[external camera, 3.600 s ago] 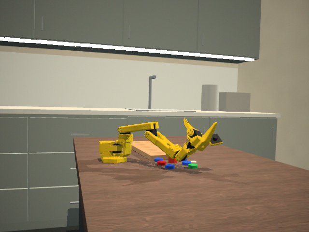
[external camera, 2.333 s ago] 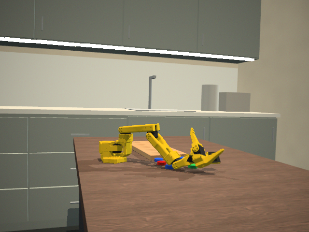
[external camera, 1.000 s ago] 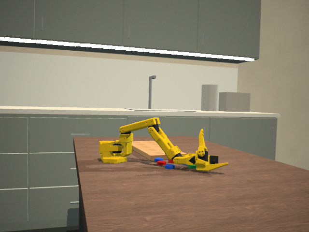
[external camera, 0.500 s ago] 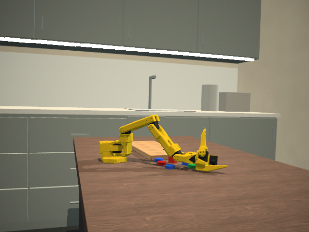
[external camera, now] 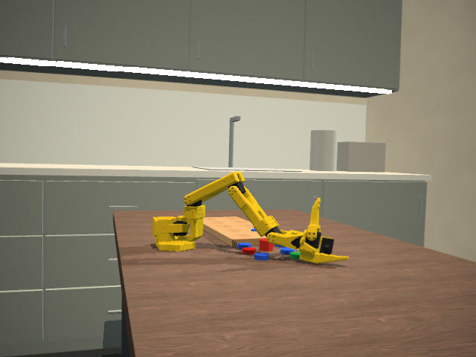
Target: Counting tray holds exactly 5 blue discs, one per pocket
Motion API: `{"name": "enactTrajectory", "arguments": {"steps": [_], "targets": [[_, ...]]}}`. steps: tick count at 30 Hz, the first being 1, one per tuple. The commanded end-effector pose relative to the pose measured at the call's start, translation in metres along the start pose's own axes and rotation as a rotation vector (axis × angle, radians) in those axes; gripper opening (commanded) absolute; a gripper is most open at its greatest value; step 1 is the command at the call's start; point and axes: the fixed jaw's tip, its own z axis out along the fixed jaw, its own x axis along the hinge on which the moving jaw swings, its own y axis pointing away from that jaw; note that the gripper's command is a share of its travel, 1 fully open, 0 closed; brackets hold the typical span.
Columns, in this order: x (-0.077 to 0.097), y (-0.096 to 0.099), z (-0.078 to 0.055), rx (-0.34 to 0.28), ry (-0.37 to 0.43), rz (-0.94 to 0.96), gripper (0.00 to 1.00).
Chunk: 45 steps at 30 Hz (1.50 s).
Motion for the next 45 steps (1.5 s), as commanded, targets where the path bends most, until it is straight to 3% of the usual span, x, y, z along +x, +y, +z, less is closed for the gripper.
{"name": "enactTrajectory", "arguments": {"steps": [1, 26, 29, 45], "targets": [[-0.007, 0.000, -0.002, -0.037, -0.023, 0.014, 1.00], [-0.022, 0.010, -0.018, -0.224, -0.074, 0.064, 1.00], [-0.017, 0.013, -0.017, -0.220, -0.061, 0.061, 1.00], [-0.027, 0.014, -0.031, -0.328, -0.094, 0.085, 1.00]]}}
